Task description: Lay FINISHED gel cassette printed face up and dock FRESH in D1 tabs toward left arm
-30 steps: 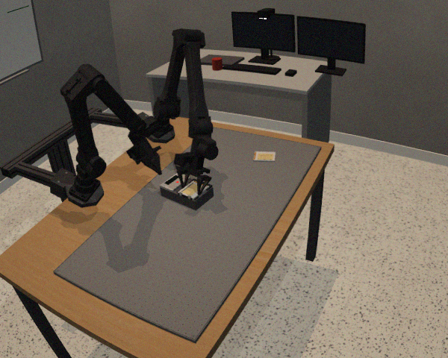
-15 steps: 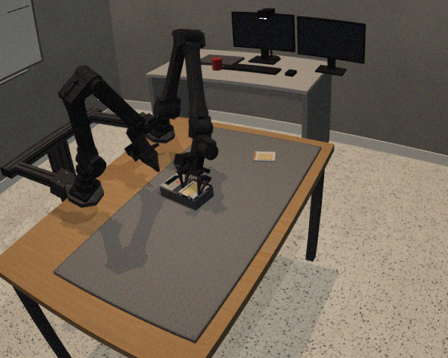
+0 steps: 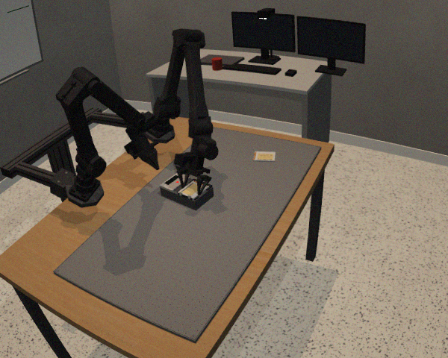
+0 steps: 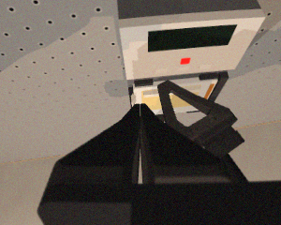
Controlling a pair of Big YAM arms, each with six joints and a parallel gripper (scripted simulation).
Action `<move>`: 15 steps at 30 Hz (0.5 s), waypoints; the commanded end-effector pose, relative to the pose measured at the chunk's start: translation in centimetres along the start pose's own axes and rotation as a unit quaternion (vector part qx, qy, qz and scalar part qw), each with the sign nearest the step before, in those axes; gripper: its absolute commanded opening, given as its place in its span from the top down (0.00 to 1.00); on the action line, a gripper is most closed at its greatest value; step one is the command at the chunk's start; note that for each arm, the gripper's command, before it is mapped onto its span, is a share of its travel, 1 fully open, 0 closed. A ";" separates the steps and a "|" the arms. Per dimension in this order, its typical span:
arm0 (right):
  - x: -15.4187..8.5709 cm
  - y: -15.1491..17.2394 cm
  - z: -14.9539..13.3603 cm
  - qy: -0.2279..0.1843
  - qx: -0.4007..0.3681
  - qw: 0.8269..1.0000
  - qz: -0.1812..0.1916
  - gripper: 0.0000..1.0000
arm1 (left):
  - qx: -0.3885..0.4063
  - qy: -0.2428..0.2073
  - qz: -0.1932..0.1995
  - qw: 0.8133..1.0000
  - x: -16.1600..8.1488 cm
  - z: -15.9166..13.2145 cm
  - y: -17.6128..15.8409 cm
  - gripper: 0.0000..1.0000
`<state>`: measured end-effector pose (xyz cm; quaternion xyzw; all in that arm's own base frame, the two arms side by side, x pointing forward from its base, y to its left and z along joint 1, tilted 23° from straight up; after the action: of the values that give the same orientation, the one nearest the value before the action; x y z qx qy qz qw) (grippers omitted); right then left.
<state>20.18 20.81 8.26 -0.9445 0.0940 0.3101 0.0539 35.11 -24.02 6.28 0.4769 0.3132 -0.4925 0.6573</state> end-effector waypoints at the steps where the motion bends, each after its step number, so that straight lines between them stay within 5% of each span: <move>1: -1.6 -2.3 -1.6 0.005 0.025 0.999 -0.021 1.00 | -0.001 0.006 0.002 1.000 -0.2 0.1 0.2 1.00; 15: -2.6 -2.3 -2.1 0.004 0.023 1.000 -0.021 1.00 | -0.001 0.006 0.002 1.000 -0.2 0.1 0.2 1.00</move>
<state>19.76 20.80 9.07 -0.9443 0.0947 0.3108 0.0515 35.11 -24.02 6.28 0.4769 0.3132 -0.4925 0.6573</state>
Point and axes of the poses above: on each arm, the point where the finger pads meet when closed, its own x axis out along the fingers, its own y axis across the jaws, z = x × y, the point moved 2 cm from there along -x, back along the fingers, and after that the axes turned 10 degrees about -x, right-handed, at the moved point
